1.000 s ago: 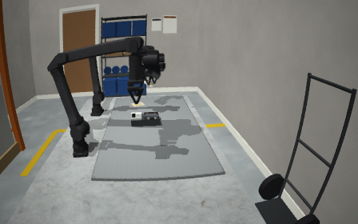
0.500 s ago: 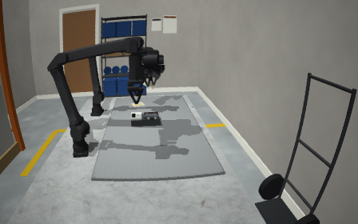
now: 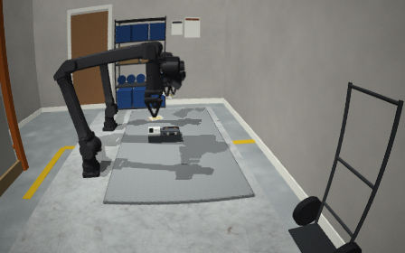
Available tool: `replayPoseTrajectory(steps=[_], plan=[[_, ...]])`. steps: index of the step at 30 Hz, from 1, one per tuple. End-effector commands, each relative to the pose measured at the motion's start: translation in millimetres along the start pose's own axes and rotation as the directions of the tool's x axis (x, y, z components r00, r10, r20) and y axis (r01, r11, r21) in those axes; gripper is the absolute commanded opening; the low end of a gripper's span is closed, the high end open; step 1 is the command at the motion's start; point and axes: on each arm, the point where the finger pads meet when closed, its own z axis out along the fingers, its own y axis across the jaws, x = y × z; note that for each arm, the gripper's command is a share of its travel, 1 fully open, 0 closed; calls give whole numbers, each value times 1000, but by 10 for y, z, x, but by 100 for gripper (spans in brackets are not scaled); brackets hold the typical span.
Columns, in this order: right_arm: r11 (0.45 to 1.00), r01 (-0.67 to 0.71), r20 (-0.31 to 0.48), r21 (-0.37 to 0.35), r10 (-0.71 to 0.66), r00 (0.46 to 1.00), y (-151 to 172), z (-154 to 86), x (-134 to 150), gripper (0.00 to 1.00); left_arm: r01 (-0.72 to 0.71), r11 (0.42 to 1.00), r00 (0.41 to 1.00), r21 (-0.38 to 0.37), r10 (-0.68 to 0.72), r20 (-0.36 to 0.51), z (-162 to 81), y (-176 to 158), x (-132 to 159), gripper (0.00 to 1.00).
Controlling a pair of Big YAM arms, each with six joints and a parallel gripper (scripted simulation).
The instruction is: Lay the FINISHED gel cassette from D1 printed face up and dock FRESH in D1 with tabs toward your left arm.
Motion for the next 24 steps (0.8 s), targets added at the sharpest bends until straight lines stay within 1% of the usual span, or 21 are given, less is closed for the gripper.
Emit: replayPoseTrajectory(steps=[1,8,16,17,24], plan=[[1000,7,18,1,-7,1000,-19,-181,-105,100,-19,1000,1000,-13,19,18,-160,15,5,0],[1000,7,18,1,-7,1000,-19,-181,-105,100,-19,1000,1000,-13,19,18,-223,-3,9,0],[1000,7,18,1,-7,1000,-19,-181,-105,100,-19,1000,1000,-13,19,18,-223,-3,9,0],[1000,7,18,1,-7,1000,-19,-181,-105,100,-23,1000,999,-21,23,32,-234,-2,0,0],[1000,7,18,1,-7,1000,-19,-181,-105,100,-23,1000,999,-21,23,32,-286,4,-41,0]])
